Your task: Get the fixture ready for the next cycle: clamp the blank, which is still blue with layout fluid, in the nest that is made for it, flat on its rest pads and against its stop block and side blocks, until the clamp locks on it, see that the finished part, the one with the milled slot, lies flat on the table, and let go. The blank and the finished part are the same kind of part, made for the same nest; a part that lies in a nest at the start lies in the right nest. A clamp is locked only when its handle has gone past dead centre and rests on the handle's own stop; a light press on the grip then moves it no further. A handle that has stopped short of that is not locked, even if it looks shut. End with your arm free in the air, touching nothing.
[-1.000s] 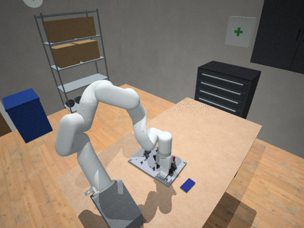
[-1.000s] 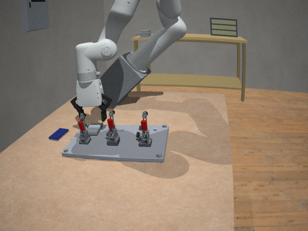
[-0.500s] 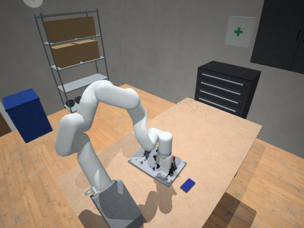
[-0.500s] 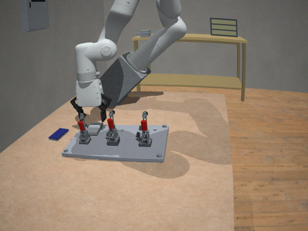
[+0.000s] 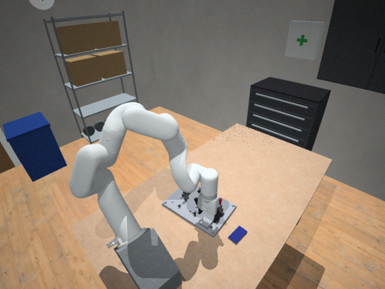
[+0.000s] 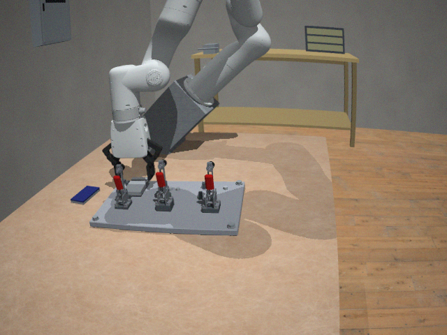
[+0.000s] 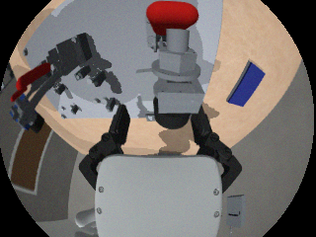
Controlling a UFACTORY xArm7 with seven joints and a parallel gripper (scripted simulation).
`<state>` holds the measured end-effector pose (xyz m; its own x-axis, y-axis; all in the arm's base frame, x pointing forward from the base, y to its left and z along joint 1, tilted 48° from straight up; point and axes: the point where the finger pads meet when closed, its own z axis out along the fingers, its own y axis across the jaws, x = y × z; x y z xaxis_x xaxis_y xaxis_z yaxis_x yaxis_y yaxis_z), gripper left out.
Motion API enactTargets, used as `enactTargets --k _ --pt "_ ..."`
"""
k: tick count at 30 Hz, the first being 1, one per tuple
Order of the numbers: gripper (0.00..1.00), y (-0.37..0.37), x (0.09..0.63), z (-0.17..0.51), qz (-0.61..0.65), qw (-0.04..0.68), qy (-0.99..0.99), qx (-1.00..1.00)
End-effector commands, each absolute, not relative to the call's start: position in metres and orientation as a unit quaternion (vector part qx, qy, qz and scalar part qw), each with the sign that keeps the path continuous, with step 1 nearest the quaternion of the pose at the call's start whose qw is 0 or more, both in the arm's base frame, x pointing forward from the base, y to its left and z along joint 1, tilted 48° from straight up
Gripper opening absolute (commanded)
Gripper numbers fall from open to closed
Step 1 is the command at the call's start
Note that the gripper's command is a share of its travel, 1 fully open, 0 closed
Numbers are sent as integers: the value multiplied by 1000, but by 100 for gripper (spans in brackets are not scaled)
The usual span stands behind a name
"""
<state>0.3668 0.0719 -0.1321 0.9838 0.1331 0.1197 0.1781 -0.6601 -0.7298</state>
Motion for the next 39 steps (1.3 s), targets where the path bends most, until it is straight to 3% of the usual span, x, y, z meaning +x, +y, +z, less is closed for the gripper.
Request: enactTargets --k 1,22,23,39 --pt "99 77 367 -138 -29 402 -85 -911" --pt "99 84 367 -144 -29 402 -85 -911" --pt "0 84 367 -144 -29 402 -85 -911" --pt "0 84 367 -144 -29 402 -85 -911"
